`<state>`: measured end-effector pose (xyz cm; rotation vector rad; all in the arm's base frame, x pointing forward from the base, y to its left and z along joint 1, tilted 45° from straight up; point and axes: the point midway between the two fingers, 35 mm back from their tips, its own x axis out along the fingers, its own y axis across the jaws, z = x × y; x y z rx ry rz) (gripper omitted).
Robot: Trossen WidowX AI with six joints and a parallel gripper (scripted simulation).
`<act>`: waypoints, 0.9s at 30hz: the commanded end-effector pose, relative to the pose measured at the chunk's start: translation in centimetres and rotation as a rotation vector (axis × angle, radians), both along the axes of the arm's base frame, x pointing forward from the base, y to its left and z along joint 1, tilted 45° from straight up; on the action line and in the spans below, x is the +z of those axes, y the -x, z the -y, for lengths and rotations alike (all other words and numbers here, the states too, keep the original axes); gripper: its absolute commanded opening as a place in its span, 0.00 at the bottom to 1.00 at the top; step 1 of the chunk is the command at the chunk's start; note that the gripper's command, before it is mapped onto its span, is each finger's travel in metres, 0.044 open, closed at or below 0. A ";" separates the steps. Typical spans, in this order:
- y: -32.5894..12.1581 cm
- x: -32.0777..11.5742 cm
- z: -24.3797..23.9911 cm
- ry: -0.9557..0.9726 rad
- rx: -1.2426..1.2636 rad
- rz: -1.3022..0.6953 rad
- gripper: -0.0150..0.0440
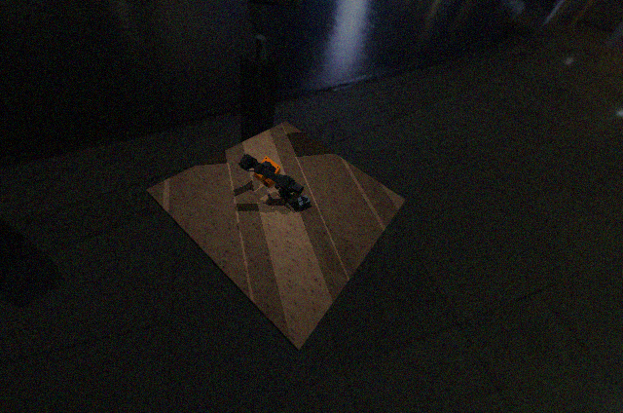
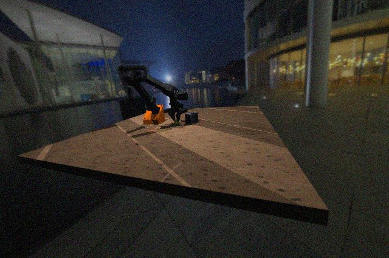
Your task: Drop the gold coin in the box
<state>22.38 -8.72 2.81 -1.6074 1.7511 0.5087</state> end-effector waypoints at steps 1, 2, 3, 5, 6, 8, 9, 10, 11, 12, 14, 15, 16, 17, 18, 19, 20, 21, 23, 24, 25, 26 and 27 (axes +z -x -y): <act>0.2 -0.5 0.5 0.008 0.004 -0.014 0.53; 0.2 -0.6 0.6 0.008 0.004 -0.014 0.53; 0.2 -0.7 0.7 0.009 0.004 -0.014 0.53; 0.3 -0.9 0.9 0.010 0.003 -0.014 0.53; 0.3 -1.0 1.0 0.010 0.003 -0.014 0.53; 0.3 -1.1 1.1 0.010 0.003 -0.014 0.53; 0.3 -1.1 1.1 0.010 0.003 -0.014 0.48; 0.3 -1.1 1.1 0.010 0.003 -0.014 0.44; 0.3 -1.1 1.1 0.010 0.003 -0.014 0.39; 0.3 -1.1 1.1 0.010 0.003 -0.014 0.35; 0.3 -1.1 1.1 0.010 0.003 -0.014 0.26; 0.3 -1.1 1.1 0.010 0.003 -0.014 0.25; 0.3 -1.1 1.1 0.010 0.003 -0.014 0.25; 0.3 -1.1 1.1 0.010 0.003 -0.014 0.25; 0.3 -1.1 1.1 0.010 0.003 -0.014 0.25; 0.3 -1.1 1.1 0.010 0.003 -0.014 0.25; 0.3 -1.1 1.1 0.010 0.003 -0.014 0.25; 0.3 -1.1 1.1 0.010 0.003 -0.014 0.25; 0.3 -1.1 1.1 0.010 0.003 -0.014 0.25; 0.3 -1.0 1.1 0.010 0.003 -0.014 0.25; 0.2 -1.0 1.0 0.010 0.003 -0.014 0.25; 0.2 -0.9 0.8 0.009 0.004 -0.014 0.25; 0.2 -0.7 0.7 0.008 0.004 -0.014 0.25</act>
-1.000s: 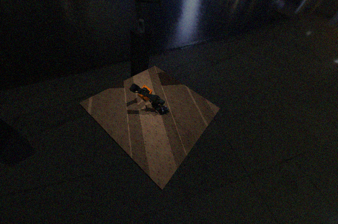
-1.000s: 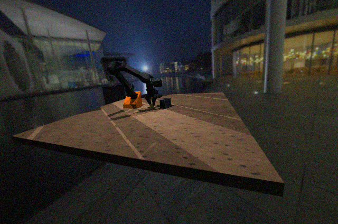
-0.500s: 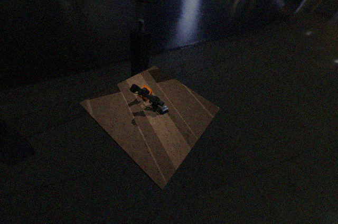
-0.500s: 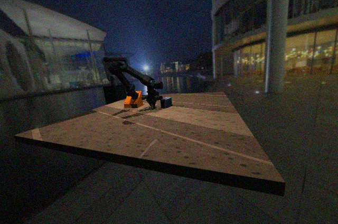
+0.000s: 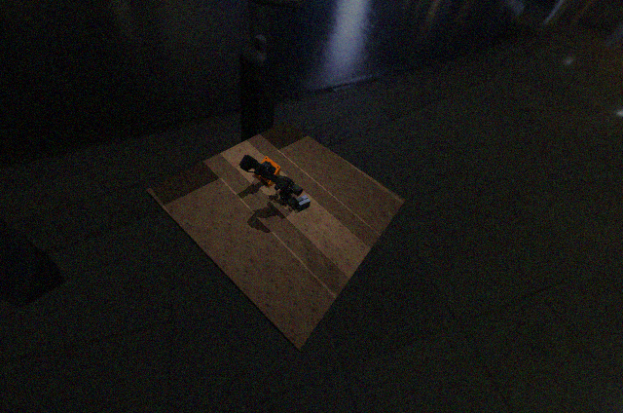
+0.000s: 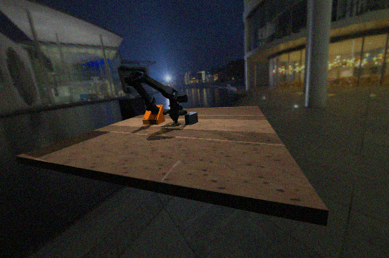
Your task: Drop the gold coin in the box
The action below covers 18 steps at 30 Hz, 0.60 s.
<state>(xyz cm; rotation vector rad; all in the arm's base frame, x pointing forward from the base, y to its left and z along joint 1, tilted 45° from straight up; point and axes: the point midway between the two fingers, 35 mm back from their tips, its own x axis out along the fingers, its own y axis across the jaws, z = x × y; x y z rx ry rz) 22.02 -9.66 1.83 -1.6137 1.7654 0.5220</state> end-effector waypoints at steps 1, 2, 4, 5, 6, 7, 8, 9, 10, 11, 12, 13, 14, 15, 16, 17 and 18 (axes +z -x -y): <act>-0.3 0.4 -0.5 0.001 0.001 0.005 0.25; -0.3 0.6 -0.6 0.000 0.002 0.005 0.25; -0.4 0.8 -1.0 -0.001 0.002 0.005 0.25; -0.4 1.0 -1.2 -0.002 0.002 0.005 0.25; -0.4 1.1 -1.4 -0.003 0.002 0.005 0.25; -0.5 1.3 -1.5 -0.004 0.002 0.005 0.25; -0.5 1.5 -1.7 -0.004 0.002 0.005 0.25; -0.5 1.6 -1.9 -0.005 0.002 0.005 0.25; -0.5 1.8 -2.1 -0.005 0.003 0.005 0.25; -0.6 1.9 -2.3 -0.006 0.003 0.005 0.25; -0.6 2.1 -2.4 -0.006 0.003 0.005 0.25; -0.6 2.3 -2.6 -0.007 0.003 0.005 0.25; -0.6 2.4 -2.8 -0.007 0.003 0.005 0.25; -0.6 2.6 -3.0 -0.007 0.003 0.005 0.25; -0.6 2.8 -3.2 -0.007 0.003 0.004 0.25; -0.6 2.9 -3.3 -0.008 0.003 0.004 0.25; -0.6 3.1 -3.5 -0.008 0.003 0.004 0.25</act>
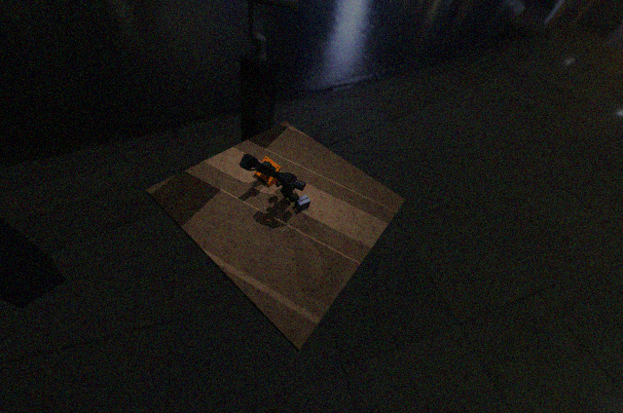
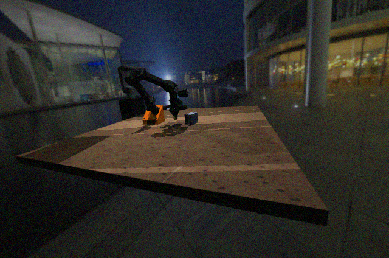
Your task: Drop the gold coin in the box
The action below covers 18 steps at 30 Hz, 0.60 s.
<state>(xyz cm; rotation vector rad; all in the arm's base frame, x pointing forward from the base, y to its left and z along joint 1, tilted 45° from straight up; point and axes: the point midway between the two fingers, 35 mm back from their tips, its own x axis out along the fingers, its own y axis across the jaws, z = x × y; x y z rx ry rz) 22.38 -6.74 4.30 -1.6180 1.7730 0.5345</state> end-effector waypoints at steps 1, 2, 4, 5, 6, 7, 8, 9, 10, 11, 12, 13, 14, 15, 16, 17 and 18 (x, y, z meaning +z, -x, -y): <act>-0.2 0.8 -0.8 -0.009 -0.001 0.017 0.25; -0.2 1.0 -0.9 -0.009 -0.001 0.017 0.25; -0.2 1.4 -1.3 -0.009 -0.001 0.017 0.25; -0.2 1.5 -1.5 -0.008 -0.001 0.017 0.25; -0.2 1.7 -1.6 -0.008 -0.001 0.017 0.25; -0.2 1.9 -1.8 -0.008 -0.002 0.017 0.25; -0.1 2.1 -2.0 -0.007 -0.002 0.017 0.25; -0.1 2.3 -2.1 -0.007 -0.002 0.017 0.25; -0.1 2.5 -2.3 -0.006 -0.002 0.017 0.25; -0.1 2.7 -2.5 -0.006 -0.002 0.017 0.25; 0.0 2.9 -2.6 -0.005 -0.002 0.017 0.25; 0.0 3.1 -2.8 -0.005 -0.002 0.017 0.25; 0.1 3.3 -3.0 -0.004 -0.002 0.017 0.25; 0.1 3.5 -3.1 -0.003 -0.002 0.016 0.25; 0.1 3.7 -3.3 -0.002 -0.003 0.016 0.25; 0.2 3.9 -3.4 -0.001 -0.003 0.016 0.25; 0.2 4.0 -3.6 -0.001 -0.003 0.017 0.25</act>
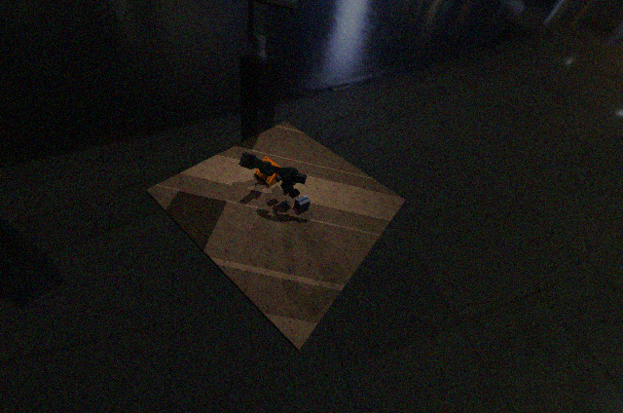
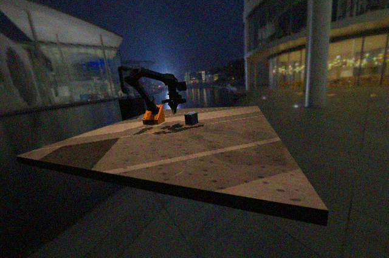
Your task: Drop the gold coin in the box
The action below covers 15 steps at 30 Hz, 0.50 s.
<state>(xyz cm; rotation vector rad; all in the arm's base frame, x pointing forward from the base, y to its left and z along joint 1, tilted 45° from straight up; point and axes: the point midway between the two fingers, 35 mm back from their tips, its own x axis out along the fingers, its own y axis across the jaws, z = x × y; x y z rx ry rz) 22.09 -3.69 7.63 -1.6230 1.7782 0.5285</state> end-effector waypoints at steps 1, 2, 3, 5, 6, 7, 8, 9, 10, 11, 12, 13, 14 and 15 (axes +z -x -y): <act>0.0 0.8 -0.6 -0.008 -0.002 0.017 0.25; 0.0 0.8 -0.6 -0.008 -0.002 0.017 0.25; 0.0 0.8 -0.7 -0.008 -0.004 0.019 0.25; 0.2 0.7 -0.8 -0.008 -0.020 0.035 0.25; 0.4 0.6 -1.0 -0.008 -0.032 0.047 0.25; 0.6 0.4 -1.1 -0.008 -0.044 0.059 0.25; 0.7 0.4 -1.2 -0.008 -0.054 0.069 0.25; 0.8 0.3 -1.2 -0.008 -0.060 0.075 0.25; 0.8 0.3 -1.2 -0.008 -0.062 0.076 0.25; 0.8 0.3 -1.3 -0.008 -0.062 0.077 0.25; 0.7 0.3 -1.3 -0.008 -0.062 0.077 0.25; 0.5 0.3 -1.4 -0.008 -0.062 0.077 0.25; 0.2 0.2 -1.5 -0.008 -0.062 0.077 0.25; 0.0 0.2 -1.6 -0.008 -0.062 0.077 0.25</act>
